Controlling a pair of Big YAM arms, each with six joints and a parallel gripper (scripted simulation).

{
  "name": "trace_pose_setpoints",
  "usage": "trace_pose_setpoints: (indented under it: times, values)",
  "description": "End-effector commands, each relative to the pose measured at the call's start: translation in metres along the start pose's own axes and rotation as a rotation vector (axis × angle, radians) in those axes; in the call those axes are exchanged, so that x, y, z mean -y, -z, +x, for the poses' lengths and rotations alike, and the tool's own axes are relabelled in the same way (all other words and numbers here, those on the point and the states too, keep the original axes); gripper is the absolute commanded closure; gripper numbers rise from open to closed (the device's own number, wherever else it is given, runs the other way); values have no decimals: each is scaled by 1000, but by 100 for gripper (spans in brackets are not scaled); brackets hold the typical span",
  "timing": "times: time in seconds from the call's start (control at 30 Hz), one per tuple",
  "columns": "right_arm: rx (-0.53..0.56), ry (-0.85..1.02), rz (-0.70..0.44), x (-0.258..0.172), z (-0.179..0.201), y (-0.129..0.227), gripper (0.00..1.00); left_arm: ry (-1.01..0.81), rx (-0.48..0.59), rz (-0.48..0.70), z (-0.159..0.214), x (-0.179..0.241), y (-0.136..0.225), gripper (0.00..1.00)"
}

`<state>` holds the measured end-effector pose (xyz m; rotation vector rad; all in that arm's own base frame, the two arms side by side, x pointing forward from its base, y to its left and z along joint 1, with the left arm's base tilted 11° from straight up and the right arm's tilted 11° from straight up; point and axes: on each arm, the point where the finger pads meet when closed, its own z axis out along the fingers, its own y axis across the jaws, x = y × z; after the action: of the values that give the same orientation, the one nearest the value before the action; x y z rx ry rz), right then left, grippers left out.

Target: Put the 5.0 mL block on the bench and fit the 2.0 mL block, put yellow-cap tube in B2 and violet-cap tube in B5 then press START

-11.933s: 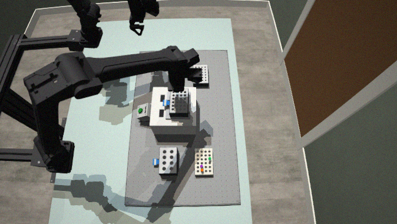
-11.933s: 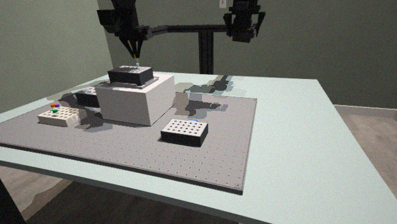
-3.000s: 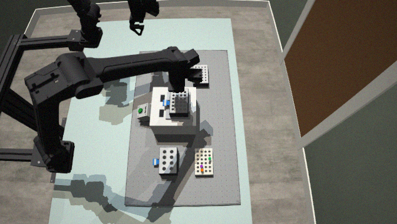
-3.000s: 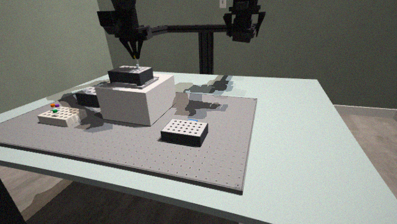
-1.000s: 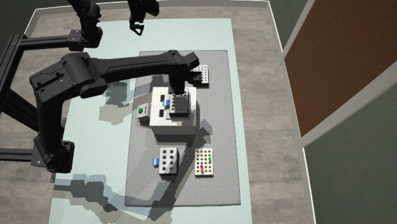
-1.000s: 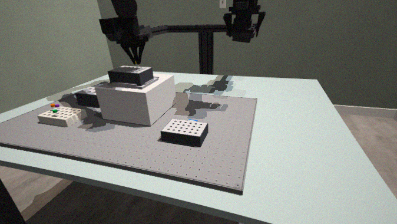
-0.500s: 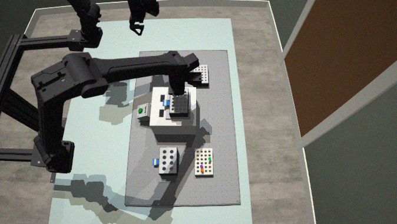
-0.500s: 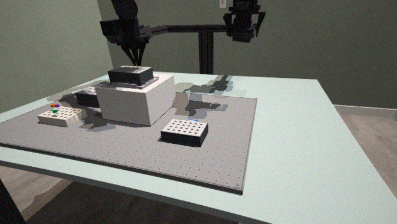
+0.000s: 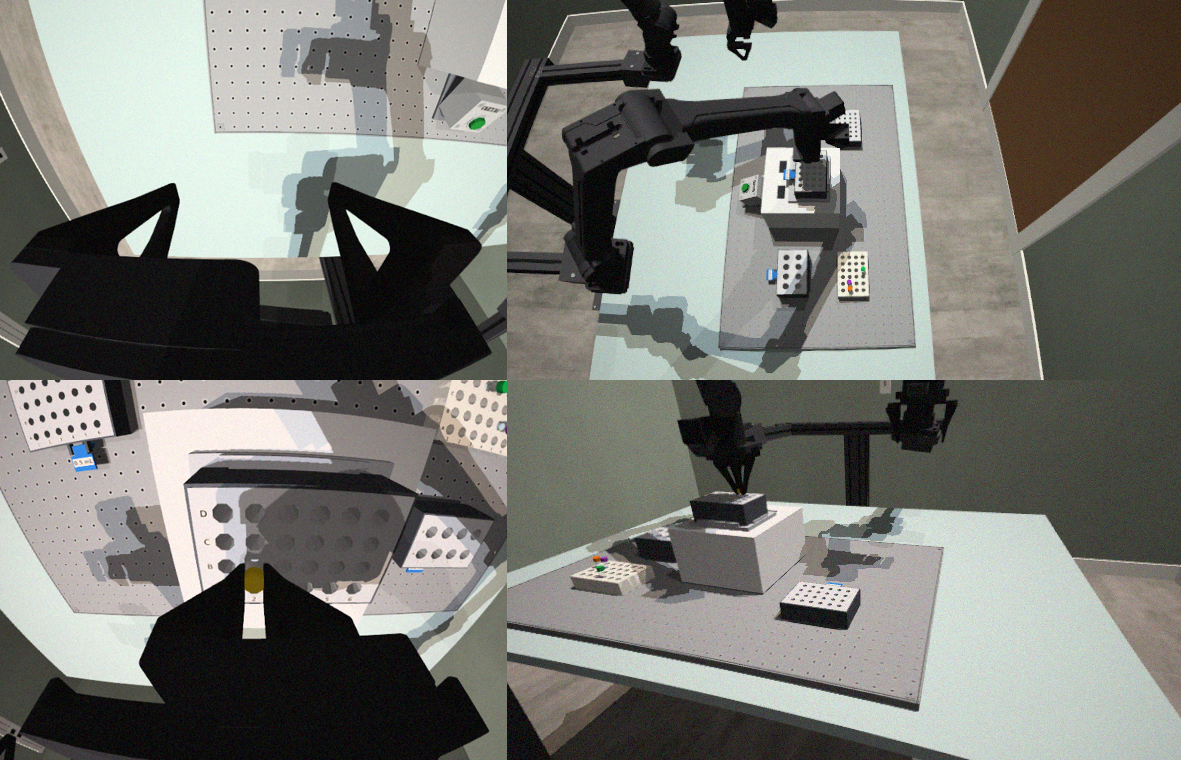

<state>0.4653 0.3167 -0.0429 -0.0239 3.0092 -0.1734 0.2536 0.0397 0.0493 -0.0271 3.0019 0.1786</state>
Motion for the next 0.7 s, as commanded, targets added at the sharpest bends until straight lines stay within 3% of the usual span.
trace_pose_setpoints:
  times: [0.0, 0.53, 0.57, 0.67]
  values:
    - [-3, 4, 1, 1, -4, -14, 91, 3, 23, 3, -13, -3, 6, 0]
    - [-7, 4, 4, 2, -2, -21, 91, 2, 20, 3, -12, -3, 6, 0]
    - [-7, 4, 4, 2, -2, -21, 64, 2, 20, 2, -12, -3, 6, 0]
    - [-7, 4, 4, 2, -2, -21, 64, 2, 20, 2, -12, -3, 6, 0]
